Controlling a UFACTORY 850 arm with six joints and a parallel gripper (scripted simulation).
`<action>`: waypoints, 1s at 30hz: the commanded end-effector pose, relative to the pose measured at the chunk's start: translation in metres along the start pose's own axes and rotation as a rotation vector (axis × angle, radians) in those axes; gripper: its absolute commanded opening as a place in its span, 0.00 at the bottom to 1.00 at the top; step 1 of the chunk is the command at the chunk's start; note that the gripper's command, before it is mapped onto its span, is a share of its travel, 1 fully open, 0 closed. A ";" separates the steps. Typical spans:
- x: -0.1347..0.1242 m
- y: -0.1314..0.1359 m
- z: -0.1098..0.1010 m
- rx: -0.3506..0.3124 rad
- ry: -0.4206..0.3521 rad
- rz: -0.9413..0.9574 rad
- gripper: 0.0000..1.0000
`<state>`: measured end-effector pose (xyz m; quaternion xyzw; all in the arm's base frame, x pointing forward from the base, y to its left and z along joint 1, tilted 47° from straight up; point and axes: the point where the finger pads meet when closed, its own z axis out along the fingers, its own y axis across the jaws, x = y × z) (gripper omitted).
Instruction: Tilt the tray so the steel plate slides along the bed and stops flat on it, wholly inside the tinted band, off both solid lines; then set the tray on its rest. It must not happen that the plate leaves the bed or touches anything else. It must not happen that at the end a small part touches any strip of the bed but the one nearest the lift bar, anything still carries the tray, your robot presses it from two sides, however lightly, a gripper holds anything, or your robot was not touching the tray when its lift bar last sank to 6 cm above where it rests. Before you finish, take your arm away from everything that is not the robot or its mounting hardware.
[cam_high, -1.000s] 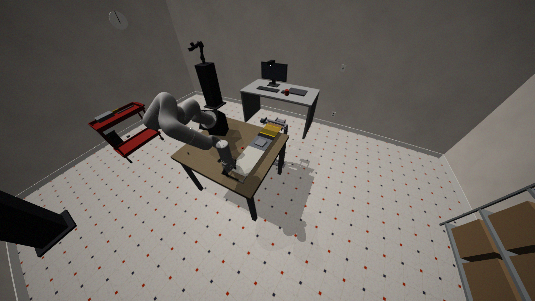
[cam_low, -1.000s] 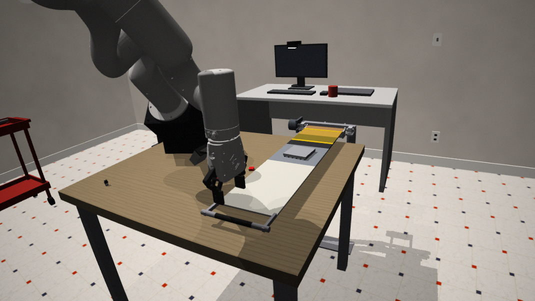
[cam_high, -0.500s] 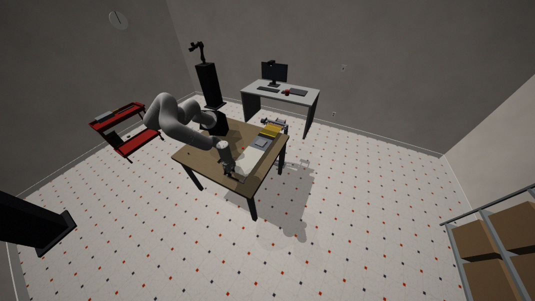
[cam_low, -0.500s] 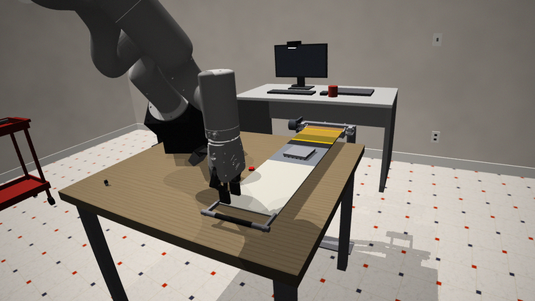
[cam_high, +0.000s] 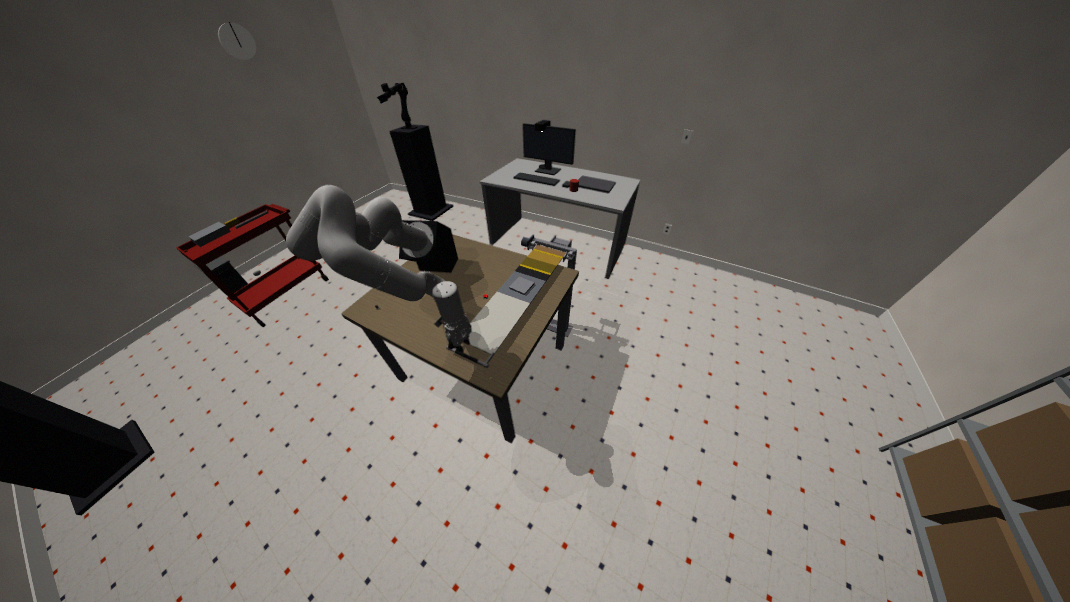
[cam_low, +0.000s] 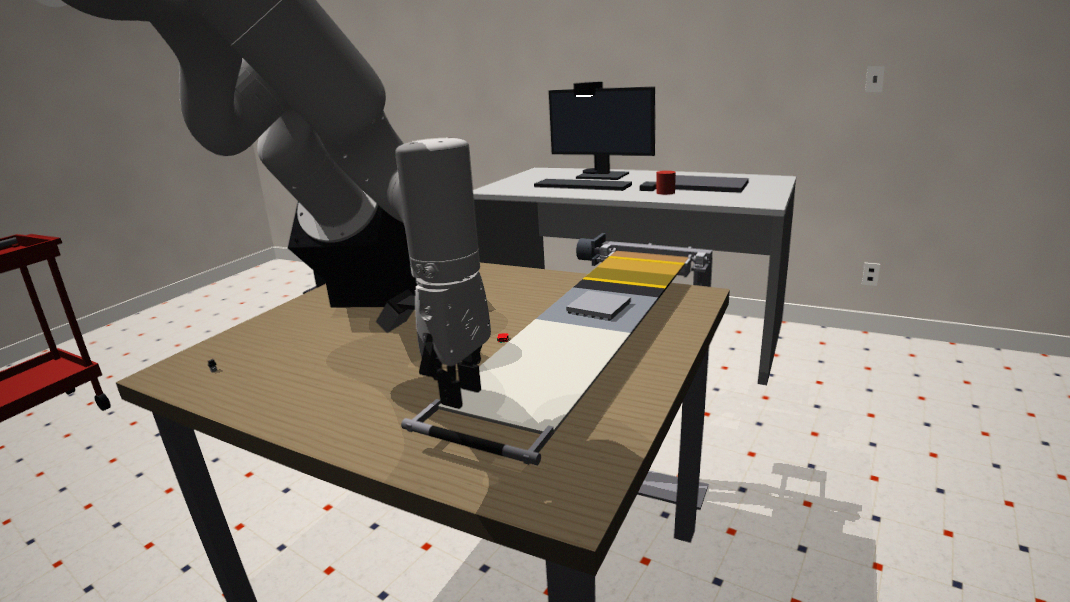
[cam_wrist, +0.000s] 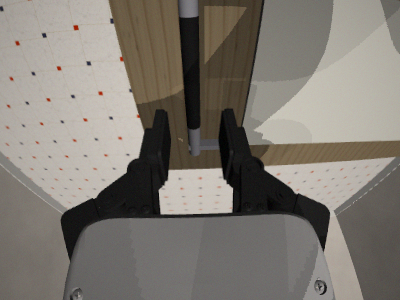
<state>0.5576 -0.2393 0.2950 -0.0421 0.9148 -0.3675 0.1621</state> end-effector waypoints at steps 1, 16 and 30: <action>-0.001 0.000 0.000 0.000 -0.001 0.000 0.40; -0.001 0.000 0.000 0.000 -0.001 0.000 0.40; -0.001 0.000 0.003 0.000 0.000 -0.019 0.40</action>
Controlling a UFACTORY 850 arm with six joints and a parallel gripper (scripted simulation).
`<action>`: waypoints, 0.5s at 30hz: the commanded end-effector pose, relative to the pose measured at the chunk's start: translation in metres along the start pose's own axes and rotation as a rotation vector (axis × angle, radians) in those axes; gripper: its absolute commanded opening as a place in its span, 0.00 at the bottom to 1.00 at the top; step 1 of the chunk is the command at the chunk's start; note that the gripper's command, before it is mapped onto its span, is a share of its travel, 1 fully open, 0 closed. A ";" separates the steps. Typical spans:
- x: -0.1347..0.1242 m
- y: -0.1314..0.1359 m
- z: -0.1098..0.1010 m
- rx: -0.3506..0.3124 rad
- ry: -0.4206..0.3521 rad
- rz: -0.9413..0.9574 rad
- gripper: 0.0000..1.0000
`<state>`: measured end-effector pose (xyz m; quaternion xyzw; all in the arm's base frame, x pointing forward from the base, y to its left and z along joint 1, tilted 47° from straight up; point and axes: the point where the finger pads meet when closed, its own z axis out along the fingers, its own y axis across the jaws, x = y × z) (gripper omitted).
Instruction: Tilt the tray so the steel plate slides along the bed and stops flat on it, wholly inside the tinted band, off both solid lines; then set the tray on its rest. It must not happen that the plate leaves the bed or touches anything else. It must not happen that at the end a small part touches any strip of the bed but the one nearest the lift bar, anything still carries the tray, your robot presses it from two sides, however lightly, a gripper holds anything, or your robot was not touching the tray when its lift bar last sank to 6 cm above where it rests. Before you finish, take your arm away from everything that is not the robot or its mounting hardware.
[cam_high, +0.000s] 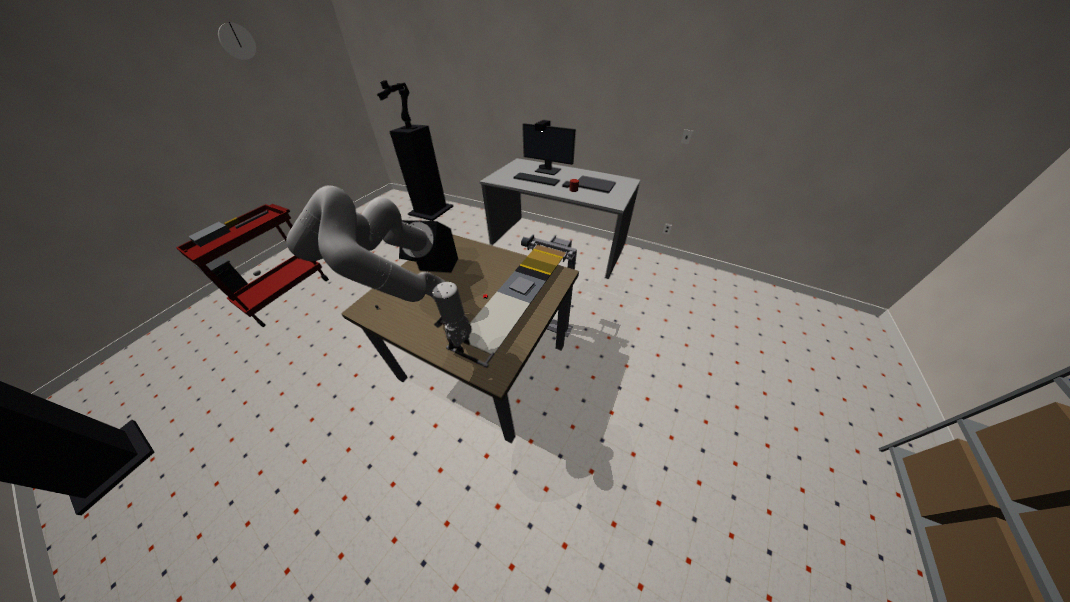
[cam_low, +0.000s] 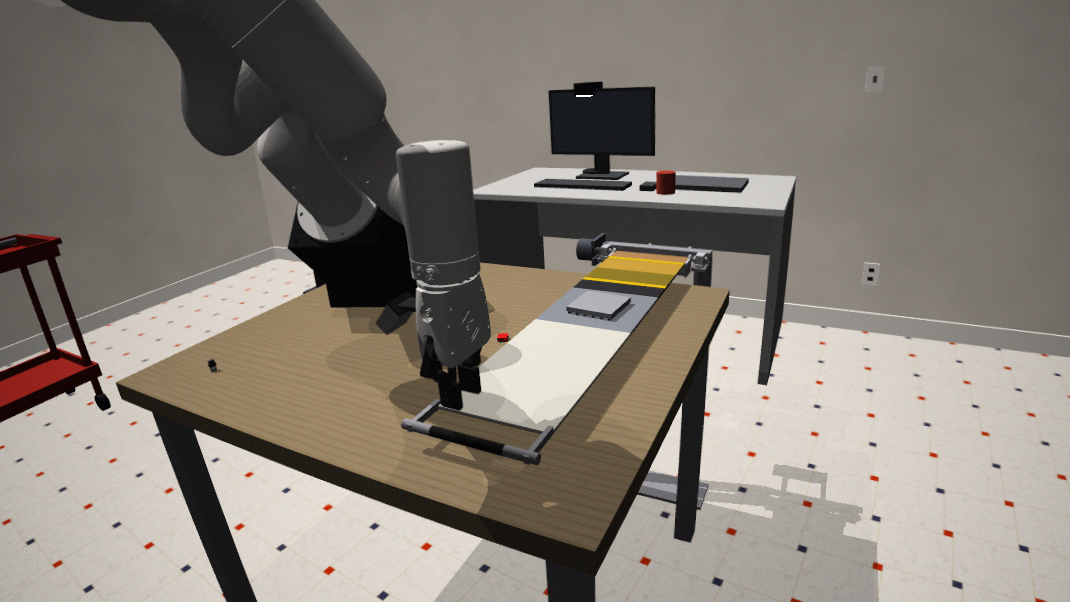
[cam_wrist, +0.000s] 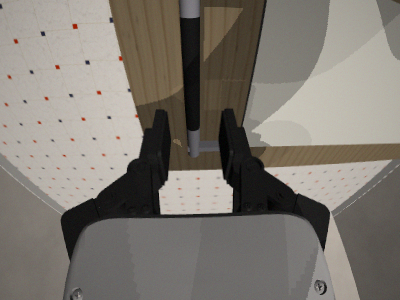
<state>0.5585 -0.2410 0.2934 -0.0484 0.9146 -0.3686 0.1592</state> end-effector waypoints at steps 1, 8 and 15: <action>-0.001 0.000 0.001 0.000 -0.001 -0.008 0.40; -0.001 -0.001 0.007 0.000 0.000 -0.013 0.40; -0.001 -0.001 0.017 0.000 0.000 -0.013 0.40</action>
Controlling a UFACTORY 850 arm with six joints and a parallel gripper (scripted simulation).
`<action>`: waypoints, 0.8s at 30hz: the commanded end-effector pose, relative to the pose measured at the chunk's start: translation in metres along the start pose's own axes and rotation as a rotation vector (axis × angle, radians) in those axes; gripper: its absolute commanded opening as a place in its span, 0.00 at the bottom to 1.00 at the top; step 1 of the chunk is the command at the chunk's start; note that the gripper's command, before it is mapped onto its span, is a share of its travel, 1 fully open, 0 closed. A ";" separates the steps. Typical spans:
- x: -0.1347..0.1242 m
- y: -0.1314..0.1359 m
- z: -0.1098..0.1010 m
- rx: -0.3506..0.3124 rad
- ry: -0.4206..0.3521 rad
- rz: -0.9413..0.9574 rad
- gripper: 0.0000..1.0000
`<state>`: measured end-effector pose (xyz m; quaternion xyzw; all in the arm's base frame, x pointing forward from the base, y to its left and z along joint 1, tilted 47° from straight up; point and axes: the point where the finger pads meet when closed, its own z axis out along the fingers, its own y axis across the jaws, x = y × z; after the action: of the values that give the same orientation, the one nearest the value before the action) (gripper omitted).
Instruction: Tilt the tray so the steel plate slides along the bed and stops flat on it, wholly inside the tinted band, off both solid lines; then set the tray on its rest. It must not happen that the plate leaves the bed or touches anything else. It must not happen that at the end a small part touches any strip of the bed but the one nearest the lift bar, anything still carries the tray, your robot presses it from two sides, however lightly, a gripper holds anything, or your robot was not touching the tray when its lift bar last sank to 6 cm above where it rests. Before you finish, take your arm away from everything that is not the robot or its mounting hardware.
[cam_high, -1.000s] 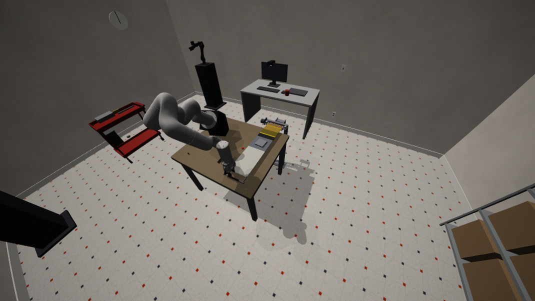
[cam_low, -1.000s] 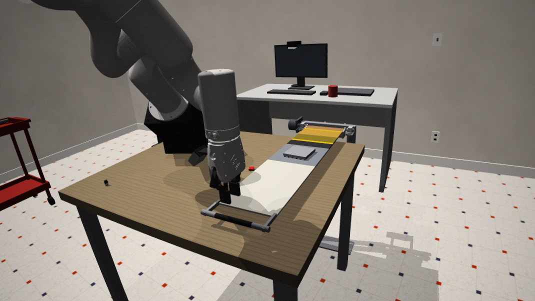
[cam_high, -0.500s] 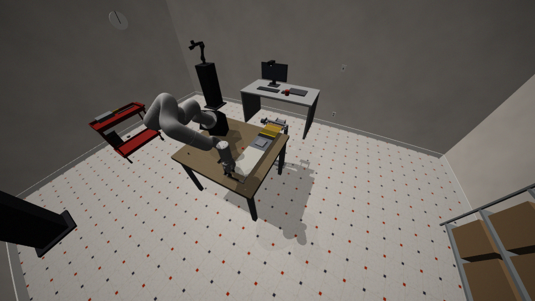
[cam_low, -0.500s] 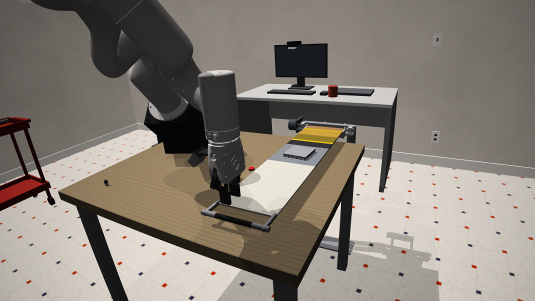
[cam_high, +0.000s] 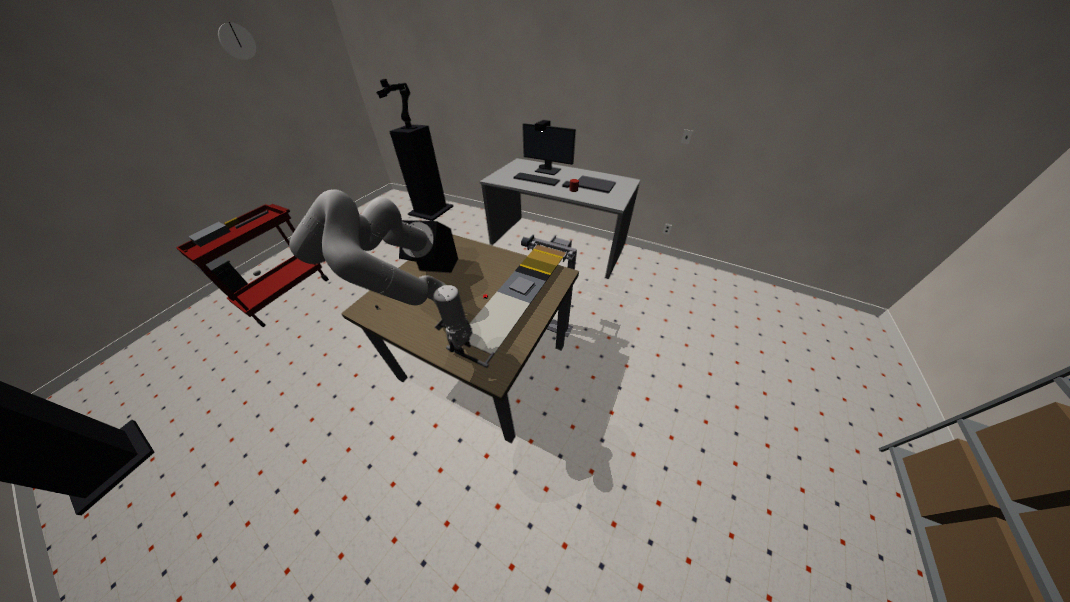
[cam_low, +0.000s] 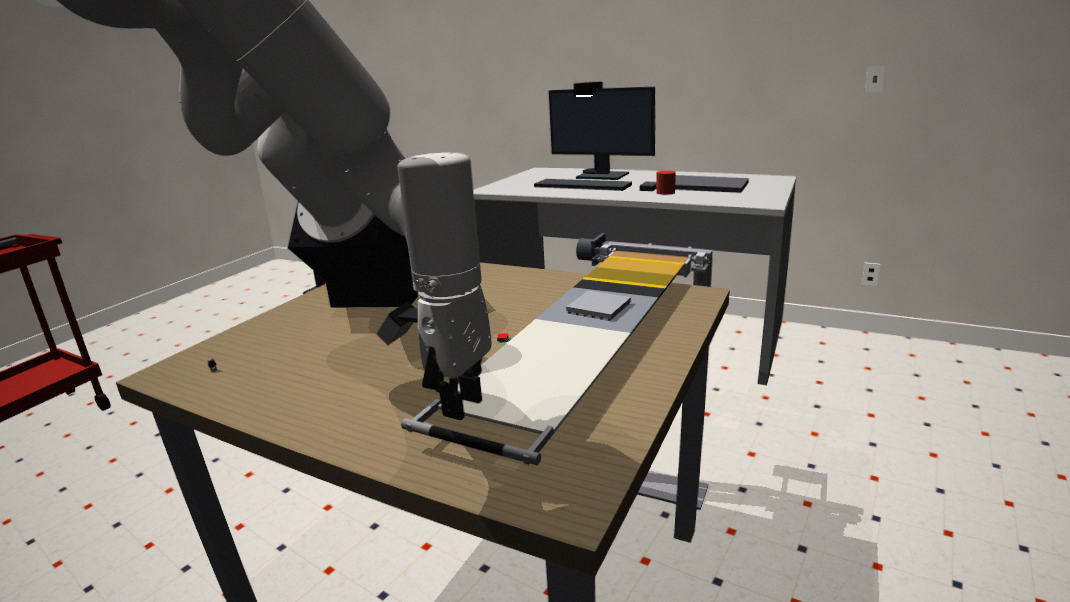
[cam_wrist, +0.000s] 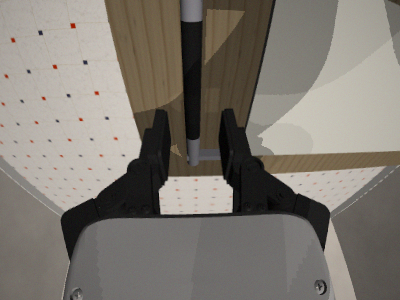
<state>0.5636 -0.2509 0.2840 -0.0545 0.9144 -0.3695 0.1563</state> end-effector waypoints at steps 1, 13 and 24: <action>-0.001 0.000 0.005 0.000 -0.001 0.000 0.40; -0.001 -0.001 0.020 0.000 -0.001 0.000 0.40; -0.002 -0.002 0.030 0.000 -0.001 0.000 0.40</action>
<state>0.5741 -0.2709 0.2652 -0.0545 0.9143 -0.3696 0.1564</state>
